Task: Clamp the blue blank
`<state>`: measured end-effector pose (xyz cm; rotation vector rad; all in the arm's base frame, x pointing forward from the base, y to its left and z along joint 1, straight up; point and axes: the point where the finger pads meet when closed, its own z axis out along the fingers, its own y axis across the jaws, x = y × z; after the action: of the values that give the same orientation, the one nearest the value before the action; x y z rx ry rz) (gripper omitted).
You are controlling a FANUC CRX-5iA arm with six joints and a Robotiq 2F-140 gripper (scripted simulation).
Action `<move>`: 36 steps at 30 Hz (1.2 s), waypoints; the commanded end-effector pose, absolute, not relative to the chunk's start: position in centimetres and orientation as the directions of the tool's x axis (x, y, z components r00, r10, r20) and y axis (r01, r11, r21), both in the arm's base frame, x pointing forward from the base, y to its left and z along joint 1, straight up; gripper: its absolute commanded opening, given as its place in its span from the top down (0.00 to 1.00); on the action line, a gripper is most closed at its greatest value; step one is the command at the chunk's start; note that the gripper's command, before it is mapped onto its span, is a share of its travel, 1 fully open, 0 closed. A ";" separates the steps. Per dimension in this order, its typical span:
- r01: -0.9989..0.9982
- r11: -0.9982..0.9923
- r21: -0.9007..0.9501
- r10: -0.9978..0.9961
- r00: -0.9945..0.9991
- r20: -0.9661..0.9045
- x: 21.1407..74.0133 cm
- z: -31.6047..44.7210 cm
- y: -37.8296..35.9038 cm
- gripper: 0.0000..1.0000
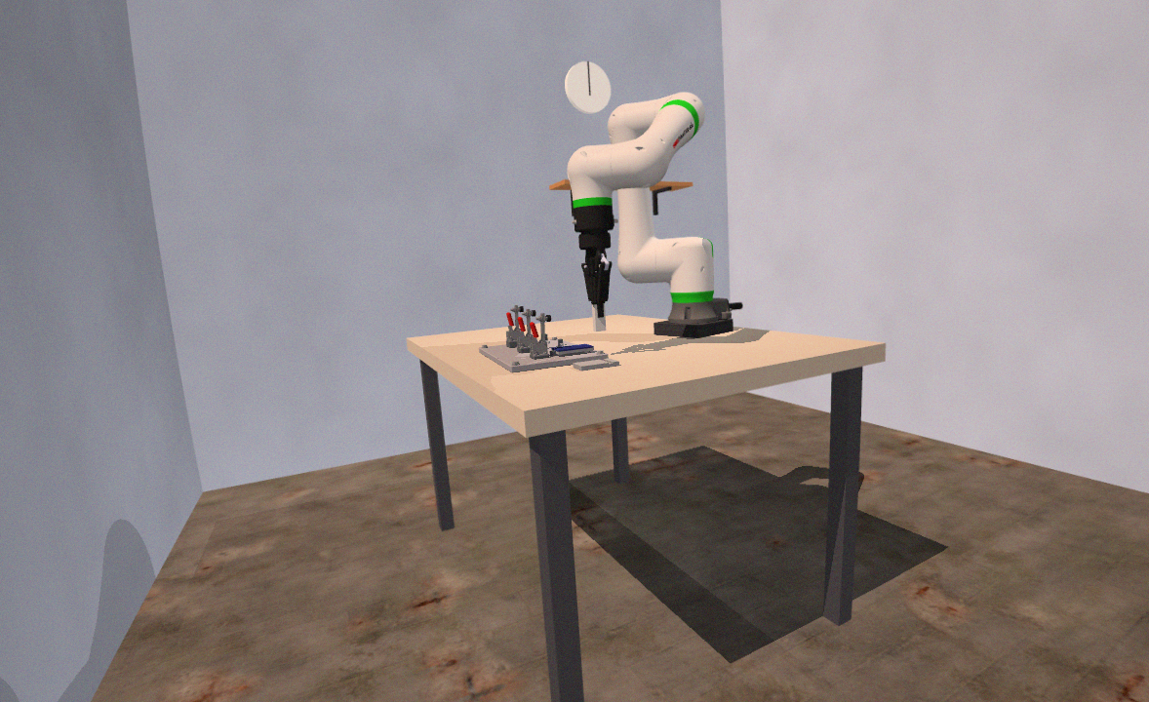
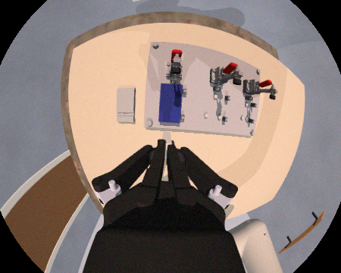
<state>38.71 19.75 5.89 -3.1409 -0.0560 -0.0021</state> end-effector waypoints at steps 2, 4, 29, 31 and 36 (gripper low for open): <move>0.036 -0.999 -0.001 0.036 0.999 0.002 40.1 5.9 20.8 1.00; 0.036 -0.999 -0.001 0.036 0.999 0.002 41.1 5.9 21.6 1.00; 0.036 -0.999 -0.001 0.036 0.999 0.002 45.7 4.6 25.1 1.00; 0.036 -0.999 -0.001 0.036 0.999 0.002 45.7 4.6 25.1 1.00; 0.036 -0.999 -0.001 0.036 0.999 0.002 45.7 2.9 25.1 1.00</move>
<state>45.71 25.06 3.43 -3.1407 -0.0561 -0.0021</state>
